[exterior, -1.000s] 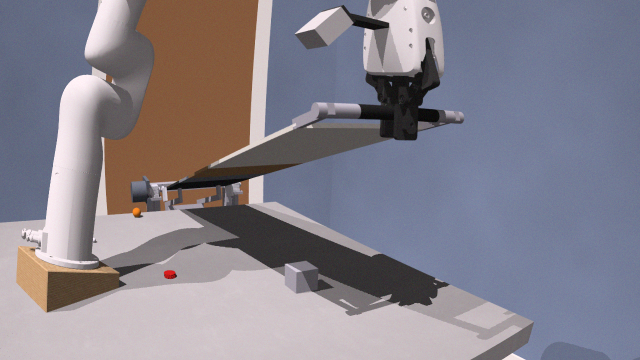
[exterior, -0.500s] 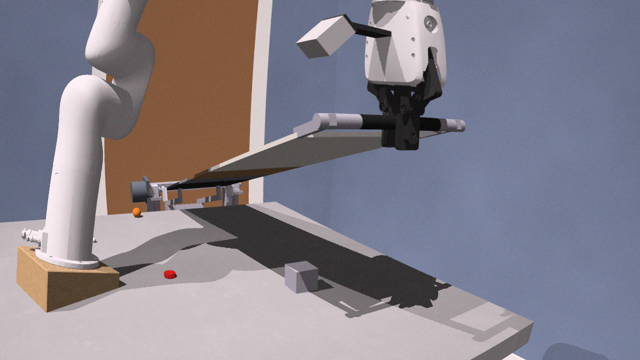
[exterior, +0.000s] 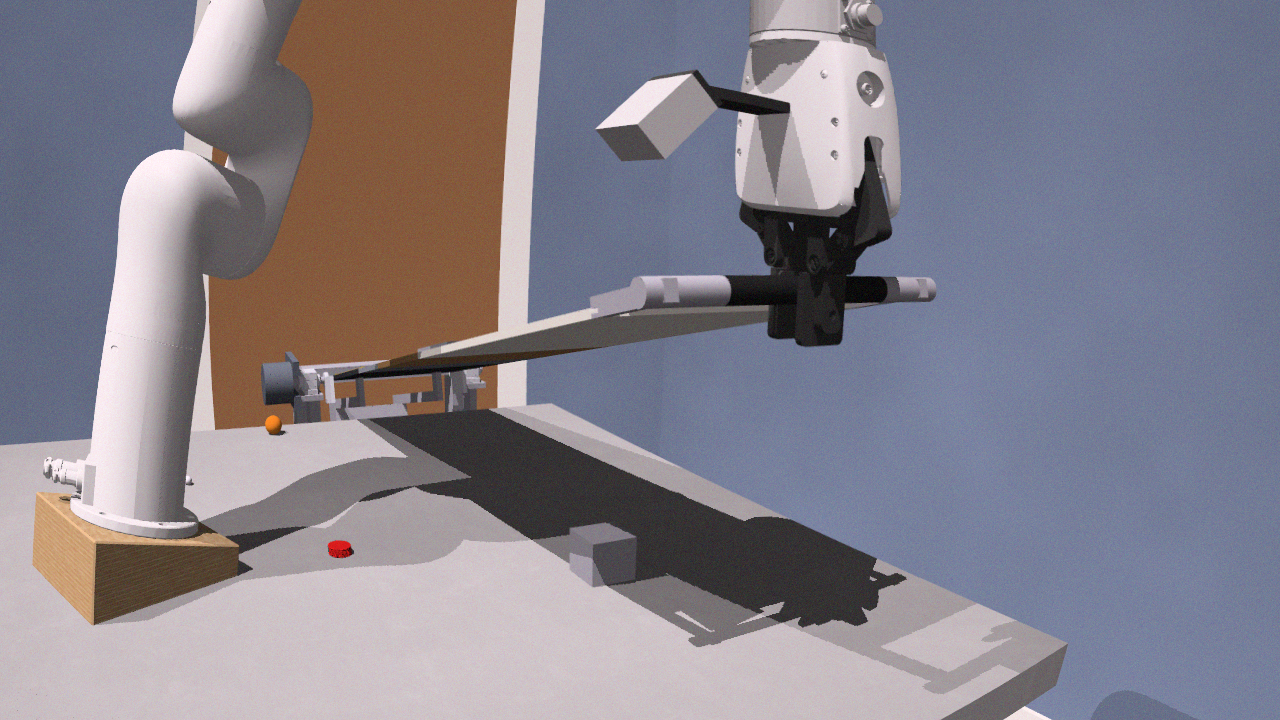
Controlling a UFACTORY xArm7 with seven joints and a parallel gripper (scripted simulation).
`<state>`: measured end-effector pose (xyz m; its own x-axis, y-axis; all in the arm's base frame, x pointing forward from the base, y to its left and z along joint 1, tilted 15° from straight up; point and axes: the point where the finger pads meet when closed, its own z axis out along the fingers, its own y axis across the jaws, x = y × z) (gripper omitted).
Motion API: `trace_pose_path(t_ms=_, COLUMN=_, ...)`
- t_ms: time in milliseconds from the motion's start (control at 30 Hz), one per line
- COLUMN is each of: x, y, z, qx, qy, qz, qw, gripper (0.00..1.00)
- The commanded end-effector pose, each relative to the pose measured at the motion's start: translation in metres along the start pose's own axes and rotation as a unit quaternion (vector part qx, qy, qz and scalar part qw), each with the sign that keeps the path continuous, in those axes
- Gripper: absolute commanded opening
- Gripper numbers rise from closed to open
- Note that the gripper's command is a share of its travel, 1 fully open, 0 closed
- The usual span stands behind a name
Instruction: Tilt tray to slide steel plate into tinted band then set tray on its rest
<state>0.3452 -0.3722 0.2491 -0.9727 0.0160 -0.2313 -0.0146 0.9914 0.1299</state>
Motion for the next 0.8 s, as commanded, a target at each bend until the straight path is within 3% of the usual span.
trace_pose_path(t_ms=0, x=-0.001, y=-0.002, z=0.003, qx=0.002, qy=-0.002, qz=0.0, qw=1.0, gripper=0.0)
trace_pose_path(t_ms=600, x=-0.001, y=-0.005, z=0.015, qx=0.002, qy=-0.002, qz=0.0, qw=1.0, gripper=0.0)
trace_pose_path(t_ms=633, x=-0.001, y=-0.005, z=0.012, qx=0.002, qy=-0.002, qz=0.0, qw=1.0, gripper=0.0)
trace_pose_path(t_ms=767, x=-0.001, y=0.013, z=-0.052, qx=0.002, qy=-0.002, qz=0.0, qw=1.0, gripper=0.0)
